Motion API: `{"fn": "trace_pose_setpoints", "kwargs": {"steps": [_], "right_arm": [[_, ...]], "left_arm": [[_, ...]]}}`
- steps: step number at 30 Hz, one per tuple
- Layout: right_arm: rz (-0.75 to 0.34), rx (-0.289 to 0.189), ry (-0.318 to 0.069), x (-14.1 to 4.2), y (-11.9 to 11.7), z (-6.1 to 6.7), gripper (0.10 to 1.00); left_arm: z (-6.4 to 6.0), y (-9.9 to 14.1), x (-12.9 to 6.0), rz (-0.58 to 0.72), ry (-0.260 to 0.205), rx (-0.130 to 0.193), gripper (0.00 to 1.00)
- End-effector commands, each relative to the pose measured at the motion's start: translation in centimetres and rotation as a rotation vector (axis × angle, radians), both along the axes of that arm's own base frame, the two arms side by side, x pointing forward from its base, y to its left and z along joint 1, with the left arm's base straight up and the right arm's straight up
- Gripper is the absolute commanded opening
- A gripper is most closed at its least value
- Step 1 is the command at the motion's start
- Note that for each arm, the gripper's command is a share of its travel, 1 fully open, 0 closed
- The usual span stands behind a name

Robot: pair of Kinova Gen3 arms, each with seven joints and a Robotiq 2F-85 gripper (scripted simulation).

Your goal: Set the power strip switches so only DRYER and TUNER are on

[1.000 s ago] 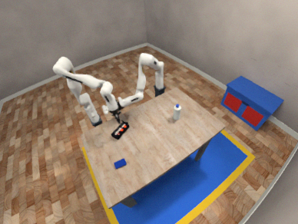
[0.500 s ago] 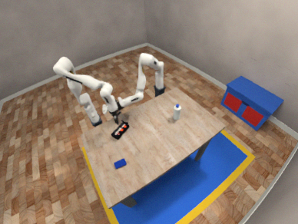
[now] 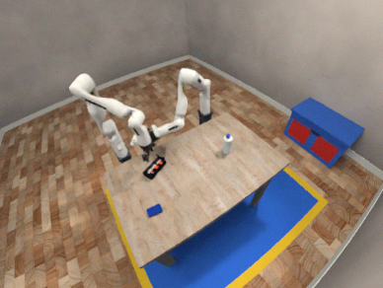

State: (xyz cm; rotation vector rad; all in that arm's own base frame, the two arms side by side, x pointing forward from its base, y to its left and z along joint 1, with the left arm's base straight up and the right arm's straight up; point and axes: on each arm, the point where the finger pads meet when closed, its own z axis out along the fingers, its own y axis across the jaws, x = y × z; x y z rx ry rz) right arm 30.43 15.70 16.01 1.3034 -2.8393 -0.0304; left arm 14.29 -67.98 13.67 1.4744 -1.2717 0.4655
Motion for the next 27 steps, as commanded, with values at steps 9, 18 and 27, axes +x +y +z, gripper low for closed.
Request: {"fn": "trace_pose_setpoints", "kwargs": {"steps": [9, 18, 27], "right_arm": [[-0.372, -0.007, 0.013, 0.0, -0.2, -1.2, 1.0], [-0.76, -0.017, 0.017, 0.5, -0.9, -2.0, 1.0], [-1.058, -0.024, 0.018, 1.0, -1.4, -2.7, 1.0]], "left_arm": [[0.1, 0.0, 0.0, 0.0, -0.001, -0.002, 1.0], [0.1, 0.0, 0.0, 0.0, -0.001, -0.002, 1.0], [0.1, 0.0, 0.0, 0.0, -0.001, -0.002, 1.0]]}}
